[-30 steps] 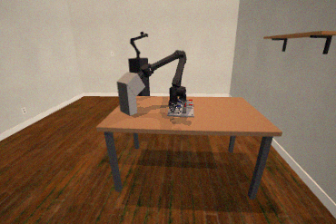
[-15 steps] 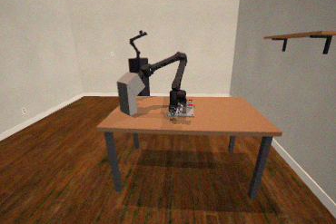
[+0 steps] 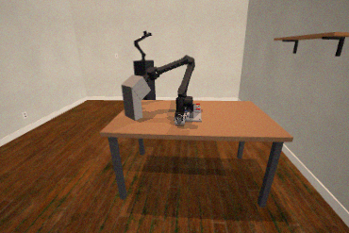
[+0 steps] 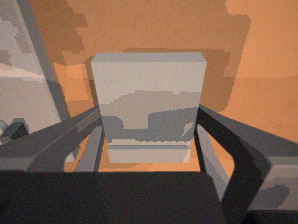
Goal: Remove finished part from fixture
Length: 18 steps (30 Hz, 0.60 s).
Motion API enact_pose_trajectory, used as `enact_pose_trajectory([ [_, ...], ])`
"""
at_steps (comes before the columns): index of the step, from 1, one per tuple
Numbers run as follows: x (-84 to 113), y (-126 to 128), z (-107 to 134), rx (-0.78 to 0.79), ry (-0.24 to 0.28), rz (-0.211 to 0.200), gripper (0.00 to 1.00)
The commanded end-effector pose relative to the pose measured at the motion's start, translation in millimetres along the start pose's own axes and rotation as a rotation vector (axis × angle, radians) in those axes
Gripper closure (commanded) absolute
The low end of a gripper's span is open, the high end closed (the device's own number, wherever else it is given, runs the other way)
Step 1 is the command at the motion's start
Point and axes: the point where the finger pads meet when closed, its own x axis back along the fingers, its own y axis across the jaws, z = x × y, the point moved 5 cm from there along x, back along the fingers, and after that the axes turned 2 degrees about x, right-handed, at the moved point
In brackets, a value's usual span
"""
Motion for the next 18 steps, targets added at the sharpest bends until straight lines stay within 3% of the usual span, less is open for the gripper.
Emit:
enact_pose_trajectory([
  [1, 1.4, 4, -13, 0.013, -0.021, 0.005, 1.0],
  [14, -7.6, 7, -7, 0.012, -0.004, -0.003, 1.0],
  [18, 2.4, -2, -8, -0.001, -0.023, 0.011, 1.0],
])
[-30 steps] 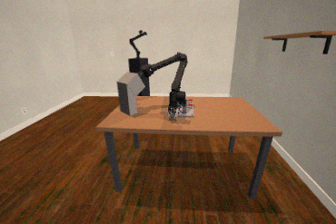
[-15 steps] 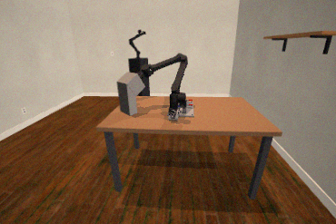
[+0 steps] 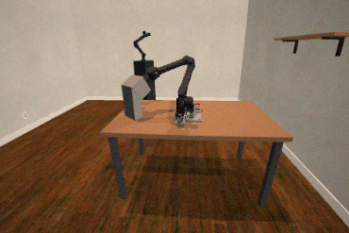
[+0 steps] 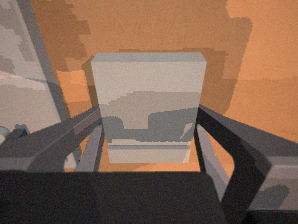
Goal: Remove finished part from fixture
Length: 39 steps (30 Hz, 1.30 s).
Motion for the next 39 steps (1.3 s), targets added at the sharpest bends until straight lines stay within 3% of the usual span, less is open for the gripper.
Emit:
enact_pose_trajectory([
  [1, 2.6, -0.7, -4.9, 0.006, -0.014, 0.007, 1.0],
  [13, -5.8, 7.4, -3.2, 0.017, 0.004, -0.004, 1.0],
  [16, 2.6, 0.6, -4.1, 0.004, -0.011, 0.008, 1.0],
  [22, -4.7, 7.6, -3.1, 0.017, 0.002, -0.003, 1.0],
  [27, 2.9, 1.6, -3.7, 0.004, -0.011, 0.008, 1.0],
  [39, -1.4, 6.8, -2.7, 0.012, -0.002, 0.002, 1.0],
])
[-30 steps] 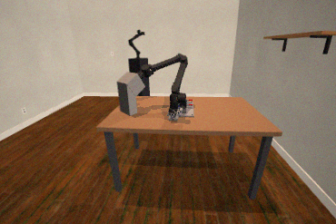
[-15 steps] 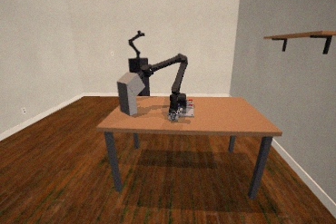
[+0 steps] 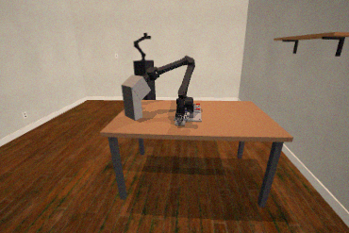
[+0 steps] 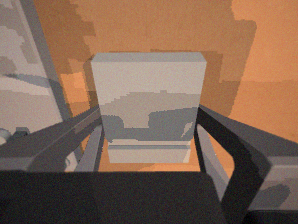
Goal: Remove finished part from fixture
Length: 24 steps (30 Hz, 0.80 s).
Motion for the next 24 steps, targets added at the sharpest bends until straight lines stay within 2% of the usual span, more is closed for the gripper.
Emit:
enact_pose_trajectory([
  [1, 3.3, 3.4, -2.8, 0.005, -0.009, 0.006, 1.0],
  [24, 3.2, 4.9, -7.3, 0.015, -0.012, 0.005, 1.0],
])
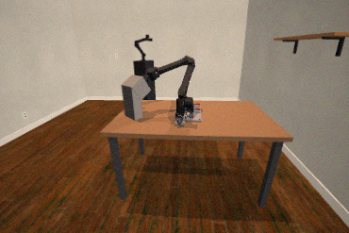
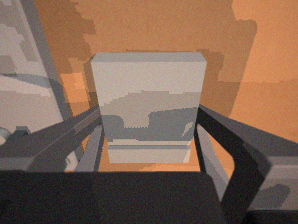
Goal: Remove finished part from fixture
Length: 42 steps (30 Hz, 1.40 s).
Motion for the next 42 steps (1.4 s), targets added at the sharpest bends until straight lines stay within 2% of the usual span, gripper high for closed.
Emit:
enact_pose_trajectory([
  [1, 3.8, 4, -9, 0.017, -0.014, 0.006, 1.0],
  [42, -7.2, 0, -5, 0.007, -0.007, 0.004, 1.0],
])
